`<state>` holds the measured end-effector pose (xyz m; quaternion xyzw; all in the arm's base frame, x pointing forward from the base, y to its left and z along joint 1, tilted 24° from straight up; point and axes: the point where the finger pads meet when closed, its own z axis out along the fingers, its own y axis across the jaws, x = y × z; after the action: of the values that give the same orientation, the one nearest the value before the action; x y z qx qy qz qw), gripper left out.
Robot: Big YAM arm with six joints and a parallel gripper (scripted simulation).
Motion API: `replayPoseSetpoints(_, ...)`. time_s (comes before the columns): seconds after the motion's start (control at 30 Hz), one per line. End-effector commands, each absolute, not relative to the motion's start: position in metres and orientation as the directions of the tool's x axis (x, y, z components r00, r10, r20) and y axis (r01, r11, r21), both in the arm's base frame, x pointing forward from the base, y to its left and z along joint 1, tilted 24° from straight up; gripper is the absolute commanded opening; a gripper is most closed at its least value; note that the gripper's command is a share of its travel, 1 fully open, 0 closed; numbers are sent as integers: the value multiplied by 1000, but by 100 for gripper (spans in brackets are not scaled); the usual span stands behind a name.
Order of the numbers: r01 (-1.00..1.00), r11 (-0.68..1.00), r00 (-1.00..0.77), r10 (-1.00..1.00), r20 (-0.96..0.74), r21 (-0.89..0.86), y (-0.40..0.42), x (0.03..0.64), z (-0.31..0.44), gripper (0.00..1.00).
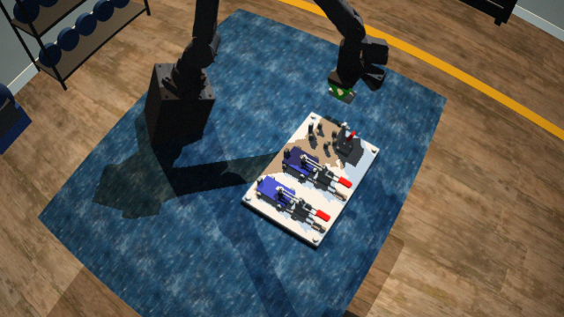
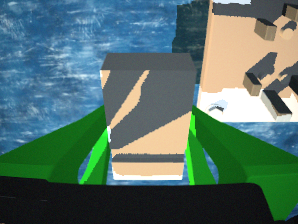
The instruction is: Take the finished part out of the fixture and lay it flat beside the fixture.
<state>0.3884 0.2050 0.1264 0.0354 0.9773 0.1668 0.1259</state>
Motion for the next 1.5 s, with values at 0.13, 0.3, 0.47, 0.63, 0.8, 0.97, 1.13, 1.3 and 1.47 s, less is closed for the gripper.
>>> replayPoseSetpoints(0.13, 21, 935, -956, 122, -266, 353, 217, 406, 151, 0)
replayPoseSetpoints(0.3, 24, 936, -957, 122, -262, 351, 216, 406, 149, 0)
replayPoseSetpoints(0.47, 22, 936, -956, 122, -265, 352, 216, 406, 150, 0)
replayPoseSetpoints(0.63, 23, 936, -957, 122, -263, 351, 216, 406, 149, 0)
replayPoseSetpoints(0.8, 24, 936, -958, 122, -261, 350, 216, 406, 148, 0)
replayPoseSetpoints(0.97, 23, 936, -957, 122, -262, 351, 216, 406, 149, 0)
replayPoseSetpoints(1.13, 23, 936, -957, 122, -261, 350, 216, 406, 149, 0)
replayPoseSetpoints(1.3, 23, 936, -957, 122, -261, 350, 216, 406, 149, 0)
replayPoseSetpoints(1.47, 23, 936, -957, 122, -261, 350, 216, 406, 149, 0)
